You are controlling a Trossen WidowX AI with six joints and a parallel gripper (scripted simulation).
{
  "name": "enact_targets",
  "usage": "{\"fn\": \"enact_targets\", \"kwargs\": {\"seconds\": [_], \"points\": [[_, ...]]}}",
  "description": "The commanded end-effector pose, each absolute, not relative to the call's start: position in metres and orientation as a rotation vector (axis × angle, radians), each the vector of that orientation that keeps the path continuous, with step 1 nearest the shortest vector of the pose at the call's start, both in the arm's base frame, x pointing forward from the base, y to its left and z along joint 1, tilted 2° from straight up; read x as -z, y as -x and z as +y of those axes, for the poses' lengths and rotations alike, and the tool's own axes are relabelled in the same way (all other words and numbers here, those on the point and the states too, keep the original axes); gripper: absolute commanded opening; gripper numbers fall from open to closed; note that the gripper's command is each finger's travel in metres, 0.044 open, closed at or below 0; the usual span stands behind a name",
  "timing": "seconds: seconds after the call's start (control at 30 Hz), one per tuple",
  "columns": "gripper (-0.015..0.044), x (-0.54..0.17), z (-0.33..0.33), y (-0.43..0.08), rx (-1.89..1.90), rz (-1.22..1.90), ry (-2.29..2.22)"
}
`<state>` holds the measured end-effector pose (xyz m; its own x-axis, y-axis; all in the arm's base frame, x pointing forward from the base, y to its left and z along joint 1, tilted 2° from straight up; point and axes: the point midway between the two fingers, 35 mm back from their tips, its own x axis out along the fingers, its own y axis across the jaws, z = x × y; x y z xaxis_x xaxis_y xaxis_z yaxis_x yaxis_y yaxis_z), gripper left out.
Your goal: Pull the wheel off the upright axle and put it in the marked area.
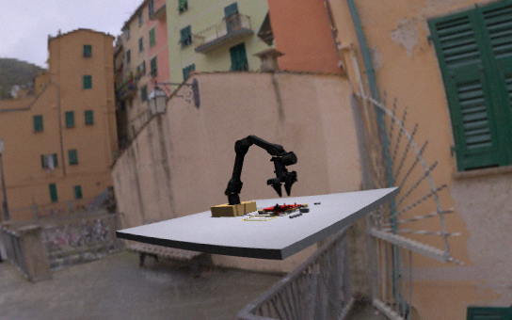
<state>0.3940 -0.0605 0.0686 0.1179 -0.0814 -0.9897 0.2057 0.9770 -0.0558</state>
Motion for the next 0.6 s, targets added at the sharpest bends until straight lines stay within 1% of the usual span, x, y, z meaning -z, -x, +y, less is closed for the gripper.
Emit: {"fn": "enact_targets", "kwargs": {"seconds": [0.0,0.33,0.57], "points": [[0.0300,-0.083,-0.088,-0.357,0.091,1.544,-0.127],[0.0300,-0.079,-0.088,-0.356,0.085,1.548,-0.129],[0.0300,-0.024,-0.088,-0.357,0.085,1.548,-0.129]]}}
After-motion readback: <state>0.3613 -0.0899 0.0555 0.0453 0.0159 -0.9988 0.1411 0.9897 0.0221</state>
